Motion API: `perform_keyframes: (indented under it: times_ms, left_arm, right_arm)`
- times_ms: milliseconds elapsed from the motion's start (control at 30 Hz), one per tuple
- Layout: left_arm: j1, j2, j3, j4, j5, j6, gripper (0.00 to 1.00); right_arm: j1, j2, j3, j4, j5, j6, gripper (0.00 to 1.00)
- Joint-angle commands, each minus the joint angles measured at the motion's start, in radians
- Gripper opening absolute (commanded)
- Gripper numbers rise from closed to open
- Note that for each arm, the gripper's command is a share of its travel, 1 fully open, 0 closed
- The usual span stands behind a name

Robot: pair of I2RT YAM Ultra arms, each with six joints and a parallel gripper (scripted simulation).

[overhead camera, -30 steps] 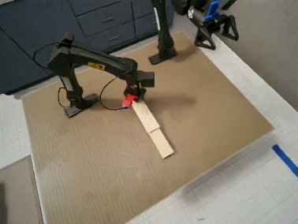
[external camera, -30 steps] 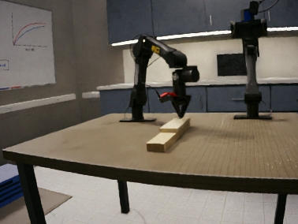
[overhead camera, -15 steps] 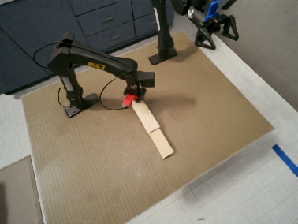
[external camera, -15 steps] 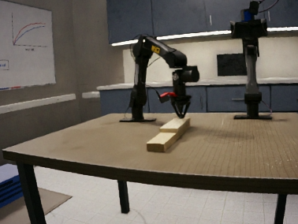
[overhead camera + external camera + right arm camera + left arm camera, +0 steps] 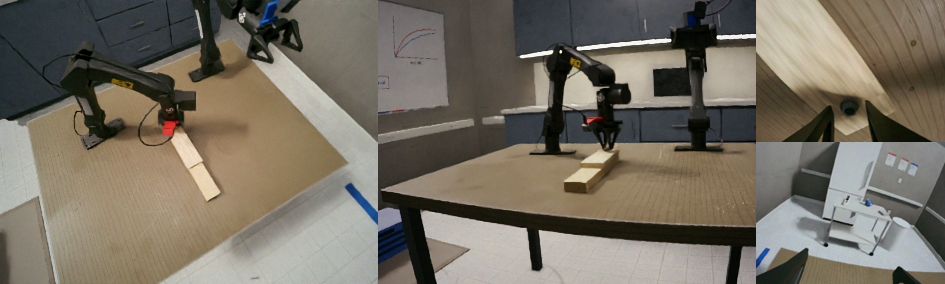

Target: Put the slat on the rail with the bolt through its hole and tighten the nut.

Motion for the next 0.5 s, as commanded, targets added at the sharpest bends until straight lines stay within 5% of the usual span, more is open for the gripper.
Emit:
perform_keyframes:
  times_ms: [0, 467]
  left_arm:
    - [0.000, -0.002, 0.005, 0.005, 0.000, 0.000, 1.00]
    - [0.000, -0.002, 0.005, 0.005, 0.000, 0.000, 1.00]
  right_arm:
    - [0.008, -0.012, 0.018, -0.016, 0.017, -0.247, 0.34]
    - [0.009, -0.015, 0.024, -0.024, 0.019, -0.878, 0.34]
